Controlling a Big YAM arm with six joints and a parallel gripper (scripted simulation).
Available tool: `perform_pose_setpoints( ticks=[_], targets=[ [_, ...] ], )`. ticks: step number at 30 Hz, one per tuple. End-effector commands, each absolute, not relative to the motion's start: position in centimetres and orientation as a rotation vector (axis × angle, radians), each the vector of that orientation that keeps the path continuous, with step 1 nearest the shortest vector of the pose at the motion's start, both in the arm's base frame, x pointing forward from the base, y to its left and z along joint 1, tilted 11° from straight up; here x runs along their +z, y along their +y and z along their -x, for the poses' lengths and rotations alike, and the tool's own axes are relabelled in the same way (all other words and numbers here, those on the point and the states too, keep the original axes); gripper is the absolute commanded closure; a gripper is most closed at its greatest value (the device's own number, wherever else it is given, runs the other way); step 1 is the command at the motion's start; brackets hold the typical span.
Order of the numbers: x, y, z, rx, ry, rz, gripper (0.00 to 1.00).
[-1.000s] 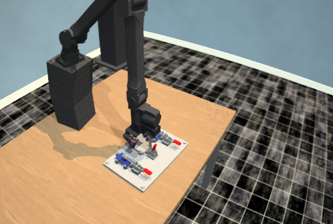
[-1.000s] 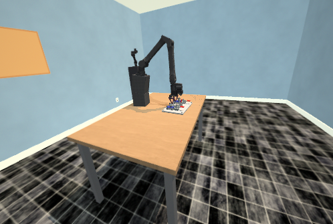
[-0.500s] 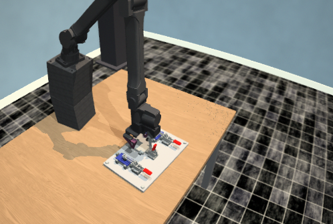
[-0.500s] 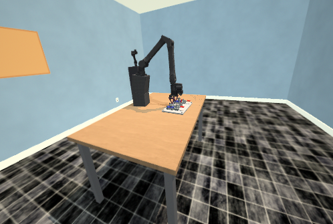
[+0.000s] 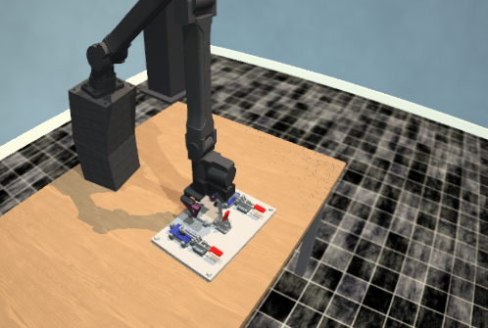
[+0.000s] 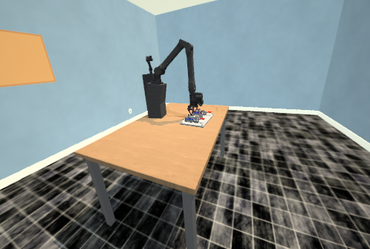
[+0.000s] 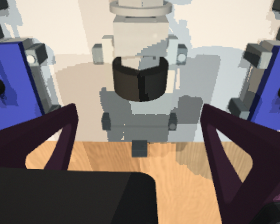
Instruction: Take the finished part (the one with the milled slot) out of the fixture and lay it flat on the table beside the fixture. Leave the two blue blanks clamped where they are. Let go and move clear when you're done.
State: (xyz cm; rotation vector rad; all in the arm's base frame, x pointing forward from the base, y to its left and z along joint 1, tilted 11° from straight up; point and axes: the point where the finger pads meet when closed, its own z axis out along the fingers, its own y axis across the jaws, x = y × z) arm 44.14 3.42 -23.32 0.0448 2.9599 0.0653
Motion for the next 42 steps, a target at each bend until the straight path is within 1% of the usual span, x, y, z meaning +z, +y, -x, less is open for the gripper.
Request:
perform_pose_setpoints(
  ticks=[1,42],
  targets=[
    [-22.85,4.00,-44.46,0.068,2.945,-0.035,0.08],
    [-22.98,3.95,-43.89,0.068,2.952,-0.036,0.08]
  ],
)
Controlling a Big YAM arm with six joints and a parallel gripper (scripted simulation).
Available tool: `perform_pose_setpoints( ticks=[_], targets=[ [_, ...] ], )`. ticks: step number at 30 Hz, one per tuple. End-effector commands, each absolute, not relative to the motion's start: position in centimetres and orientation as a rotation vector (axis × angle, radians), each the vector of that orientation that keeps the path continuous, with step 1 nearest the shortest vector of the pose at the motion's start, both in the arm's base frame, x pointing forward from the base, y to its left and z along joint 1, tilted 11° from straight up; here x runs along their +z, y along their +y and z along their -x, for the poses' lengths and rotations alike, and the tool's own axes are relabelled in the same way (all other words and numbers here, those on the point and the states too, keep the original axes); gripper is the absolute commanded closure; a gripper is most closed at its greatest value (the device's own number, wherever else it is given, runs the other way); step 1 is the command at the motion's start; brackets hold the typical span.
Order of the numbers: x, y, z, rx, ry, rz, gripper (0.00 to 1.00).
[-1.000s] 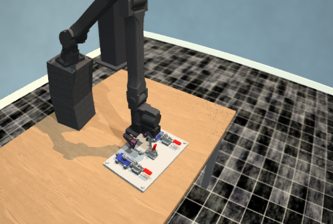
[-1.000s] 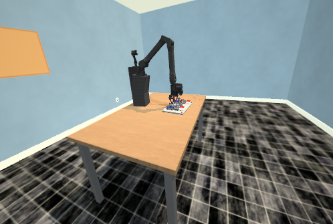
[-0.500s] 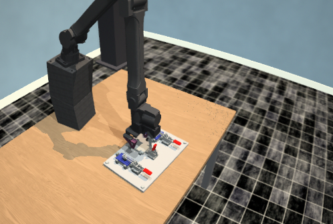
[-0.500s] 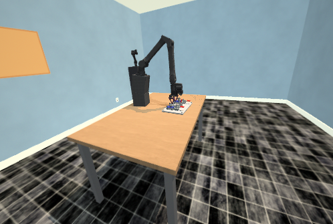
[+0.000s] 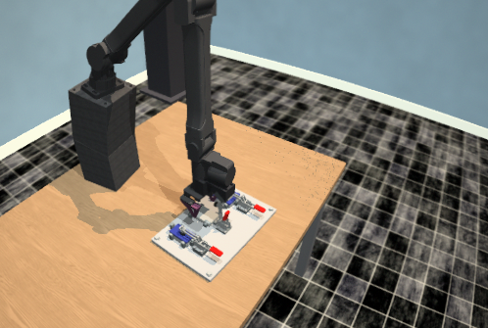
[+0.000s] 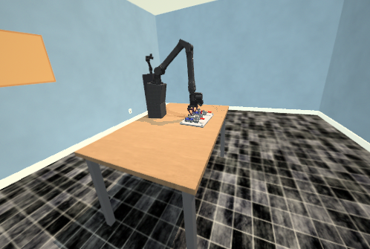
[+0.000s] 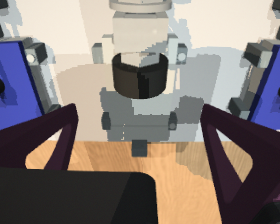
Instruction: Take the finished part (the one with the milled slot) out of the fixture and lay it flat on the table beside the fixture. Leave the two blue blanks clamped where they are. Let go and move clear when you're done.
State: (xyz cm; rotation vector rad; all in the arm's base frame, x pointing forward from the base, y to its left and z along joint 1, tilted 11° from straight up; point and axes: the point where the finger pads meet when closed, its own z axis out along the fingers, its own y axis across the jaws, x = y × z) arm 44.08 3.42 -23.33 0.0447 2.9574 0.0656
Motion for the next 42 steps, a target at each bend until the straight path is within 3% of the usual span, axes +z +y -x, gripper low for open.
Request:
perform_pose_setpoints(
  ticks=[1,42],
  targets=[
    [-22.98,3.95,-43.88,0.068,2.952,-0.036,0.08],
    [-23.55,3.91,-43.33,0.066,2.968,-0.036,0.08]
  ],
)
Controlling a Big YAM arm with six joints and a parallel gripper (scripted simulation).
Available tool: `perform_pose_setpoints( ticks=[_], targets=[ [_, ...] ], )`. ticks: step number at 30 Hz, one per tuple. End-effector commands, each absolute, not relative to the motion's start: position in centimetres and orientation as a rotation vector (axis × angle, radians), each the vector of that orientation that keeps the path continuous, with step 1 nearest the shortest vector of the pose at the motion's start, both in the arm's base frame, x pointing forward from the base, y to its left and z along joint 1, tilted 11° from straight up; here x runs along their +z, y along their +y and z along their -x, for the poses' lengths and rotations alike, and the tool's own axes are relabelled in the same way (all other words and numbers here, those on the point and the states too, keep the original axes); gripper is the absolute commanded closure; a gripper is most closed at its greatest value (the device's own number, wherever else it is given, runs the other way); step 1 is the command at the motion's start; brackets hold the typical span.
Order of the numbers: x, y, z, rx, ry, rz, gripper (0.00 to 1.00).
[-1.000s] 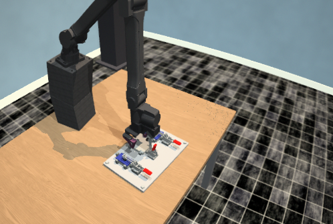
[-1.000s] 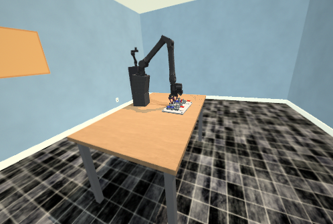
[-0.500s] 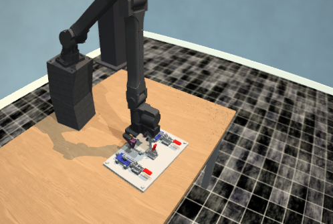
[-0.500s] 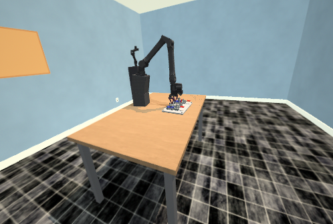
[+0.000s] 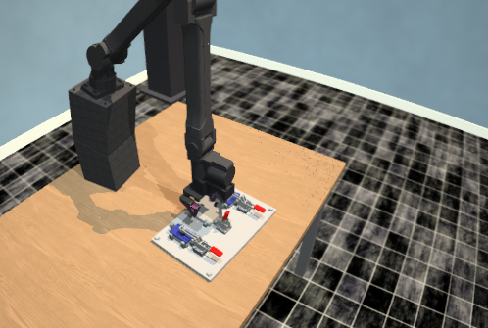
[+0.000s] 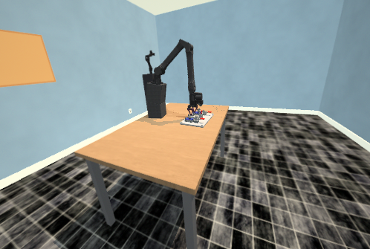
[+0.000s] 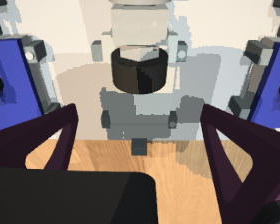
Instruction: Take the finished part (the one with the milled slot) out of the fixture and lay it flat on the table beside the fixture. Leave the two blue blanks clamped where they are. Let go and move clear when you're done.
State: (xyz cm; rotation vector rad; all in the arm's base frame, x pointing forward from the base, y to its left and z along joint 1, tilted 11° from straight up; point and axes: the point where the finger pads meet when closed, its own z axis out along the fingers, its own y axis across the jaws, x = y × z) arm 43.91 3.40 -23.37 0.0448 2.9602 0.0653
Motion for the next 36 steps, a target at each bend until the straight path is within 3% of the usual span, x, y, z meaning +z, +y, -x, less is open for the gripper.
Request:
perform_pose_setpoints(
  ticks=[1,36],
  targets=[
    [-23.8,3.9,-43.2,0.066,2.971,-0.036,0.08],
    [-26.4,4.1,-44.3,0.067,2.962,-0.036,0.08]
  ],
)
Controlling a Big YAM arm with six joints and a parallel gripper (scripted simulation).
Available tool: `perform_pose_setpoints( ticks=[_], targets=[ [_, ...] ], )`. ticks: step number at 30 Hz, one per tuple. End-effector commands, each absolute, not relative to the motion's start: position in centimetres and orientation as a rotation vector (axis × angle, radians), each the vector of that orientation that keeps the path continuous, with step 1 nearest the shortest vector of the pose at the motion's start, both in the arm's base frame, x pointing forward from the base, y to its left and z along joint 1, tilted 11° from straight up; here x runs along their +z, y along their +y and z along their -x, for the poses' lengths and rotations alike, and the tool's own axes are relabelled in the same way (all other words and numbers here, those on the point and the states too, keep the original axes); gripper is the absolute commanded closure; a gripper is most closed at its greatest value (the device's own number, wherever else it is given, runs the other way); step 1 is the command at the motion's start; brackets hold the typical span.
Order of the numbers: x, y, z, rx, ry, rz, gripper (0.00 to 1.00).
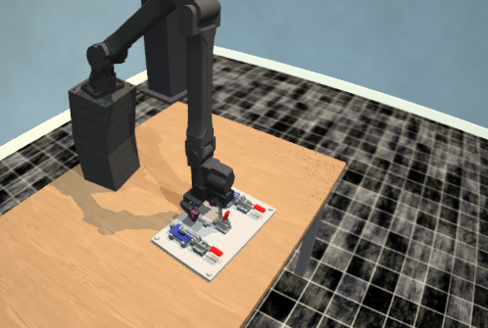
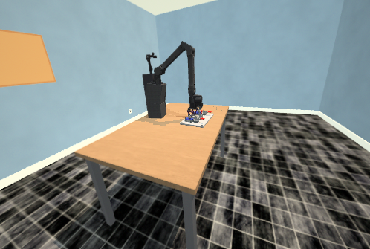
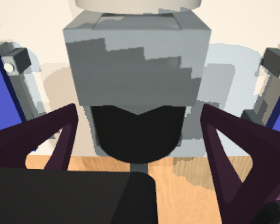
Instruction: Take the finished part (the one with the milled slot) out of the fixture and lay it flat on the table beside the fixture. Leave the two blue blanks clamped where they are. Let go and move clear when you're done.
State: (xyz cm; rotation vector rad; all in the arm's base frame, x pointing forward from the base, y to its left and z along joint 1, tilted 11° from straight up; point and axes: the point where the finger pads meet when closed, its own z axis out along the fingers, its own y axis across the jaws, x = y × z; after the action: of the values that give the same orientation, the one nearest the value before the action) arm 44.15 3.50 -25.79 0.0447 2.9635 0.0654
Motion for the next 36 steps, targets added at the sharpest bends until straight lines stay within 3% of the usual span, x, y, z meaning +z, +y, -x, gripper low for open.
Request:
perform_pose_setpoints(
  ticks=[1,36],
  targets=[
    [-26.44,4.08,-44.32,0.067,2.962,-0.036,0.08],
    [-26.71,4.08,-44.49,0.065,2.962,-0.037,0.08]
  ],
)
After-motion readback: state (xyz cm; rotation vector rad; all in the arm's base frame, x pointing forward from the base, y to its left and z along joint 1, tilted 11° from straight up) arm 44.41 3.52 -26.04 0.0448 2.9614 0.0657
